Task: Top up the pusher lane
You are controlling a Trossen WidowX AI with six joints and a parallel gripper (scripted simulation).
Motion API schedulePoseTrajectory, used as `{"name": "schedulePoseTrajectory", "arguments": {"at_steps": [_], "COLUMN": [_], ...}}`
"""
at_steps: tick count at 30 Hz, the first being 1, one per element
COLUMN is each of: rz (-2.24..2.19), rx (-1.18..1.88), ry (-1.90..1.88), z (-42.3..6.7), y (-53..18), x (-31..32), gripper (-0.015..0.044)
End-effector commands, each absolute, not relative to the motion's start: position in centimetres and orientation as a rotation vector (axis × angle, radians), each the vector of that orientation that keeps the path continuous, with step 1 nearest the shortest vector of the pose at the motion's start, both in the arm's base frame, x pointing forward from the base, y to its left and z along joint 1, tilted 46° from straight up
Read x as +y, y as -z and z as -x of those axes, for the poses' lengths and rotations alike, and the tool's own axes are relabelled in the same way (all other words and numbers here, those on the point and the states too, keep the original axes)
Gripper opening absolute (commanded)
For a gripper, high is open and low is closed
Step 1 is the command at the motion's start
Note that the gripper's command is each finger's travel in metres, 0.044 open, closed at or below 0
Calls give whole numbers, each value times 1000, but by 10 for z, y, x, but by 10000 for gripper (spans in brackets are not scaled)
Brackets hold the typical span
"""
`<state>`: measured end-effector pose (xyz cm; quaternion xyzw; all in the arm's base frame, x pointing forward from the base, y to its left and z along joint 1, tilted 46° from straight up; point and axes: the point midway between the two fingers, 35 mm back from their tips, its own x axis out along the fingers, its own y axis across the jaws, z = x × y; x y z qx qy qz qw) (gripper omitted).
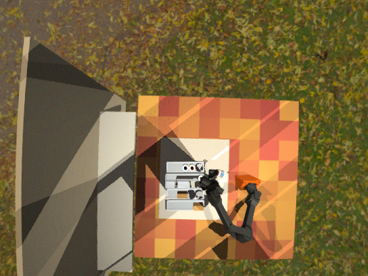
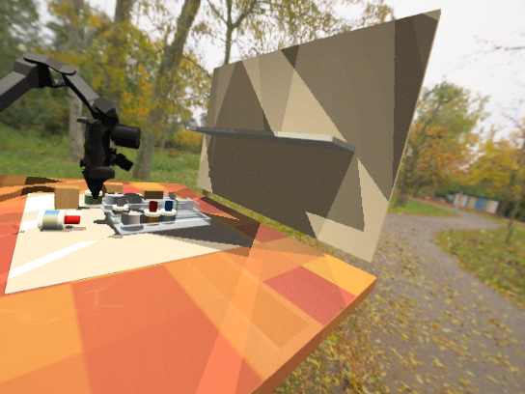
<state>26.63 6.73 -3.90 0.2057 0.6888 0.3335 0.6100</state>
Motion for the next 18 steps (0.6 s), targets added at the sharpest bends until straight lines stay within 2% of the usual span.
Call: {"name": "schedulePoseTrajectory", "arguments": {"at_steps": [1,9,18], "rz": [-461,-463,-440], "rx": [1580,1580,1564], "ry": [-773,-778,-804], "z": [-273,-274,-288], "y": [21,-2,40], "x": [51,31,63], "gripper": [0,0,0]}}
